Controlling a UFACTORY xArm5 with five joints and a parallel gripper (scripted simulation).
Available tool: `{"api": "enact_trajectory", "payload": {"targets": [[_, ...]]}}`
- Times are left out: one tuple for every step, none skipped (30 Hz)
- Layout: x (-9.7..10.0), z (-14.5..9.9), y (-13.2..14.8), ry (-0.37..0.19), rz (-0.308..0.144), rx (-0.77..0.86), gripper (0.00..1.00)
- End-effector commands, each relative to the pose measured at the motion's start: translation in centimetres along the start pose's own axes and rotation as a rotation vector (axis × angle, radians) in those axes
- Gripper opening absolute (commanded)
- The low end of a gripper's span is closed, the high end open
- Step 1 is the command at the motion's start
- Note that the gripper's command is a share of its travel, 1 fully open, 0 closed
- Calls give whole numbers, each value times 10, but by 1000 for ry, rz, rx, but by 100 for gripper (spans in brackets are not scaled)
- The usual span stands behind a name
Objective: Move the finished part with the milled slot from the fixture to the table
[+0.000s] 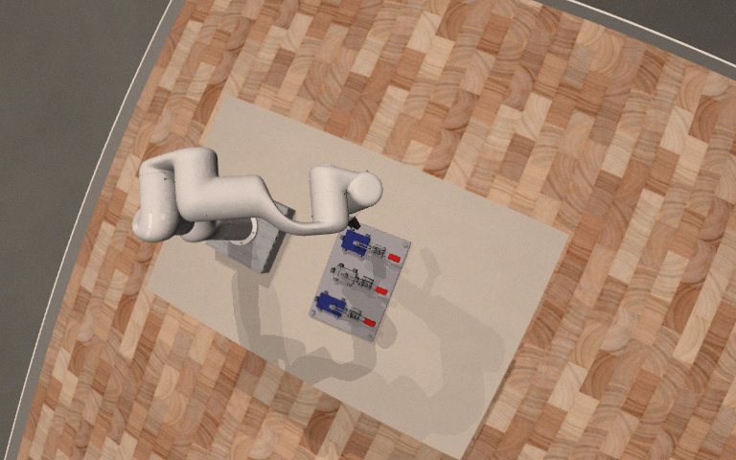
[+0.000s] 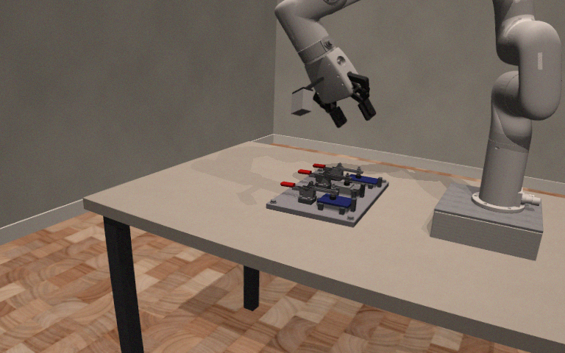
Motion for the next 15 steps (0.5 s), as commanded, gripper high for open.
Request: {"api": "enact_trajectory", "payload": {"targets": [[9, -16, 23, 91, 1, -143, 100], [10, -20, 27, 108, 2, -175, 100], [11, -23, 32, 126, 4, -208, 100], [12, -27, 37, 143, 6, -240, 100], [14, -31, 42, 160, 8, -272, 100], [15, -35, 46, 177, 10, -305, 100], [16, -39, 51, 194, 12, -337, 100], [17, -43, 55, 211, 14, -369, 100], [18, -47, 60, 228, 17, -402, 100], [19, -52, 64, 245, 20, -435, 100], [19, -52, 64, 245, 20, -435, 100], [19, -52, 64, 245, 20, -435, 100], [21, -64, 76, 292, 28, -528, 100], [22, -67, 79, 303, 30, -550, 100], [23, -71, 82, 316, 33, -575, 100]]}}
Point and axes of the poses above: the point where the finger pads meet when closed, its own x axis back along the fingers, its own y axis across the jaws, z = x × y, the point moved 7 cm from there along x, back along the fingers, and after that the axes turned 15 degrees about -x, right-handed, at the moved point
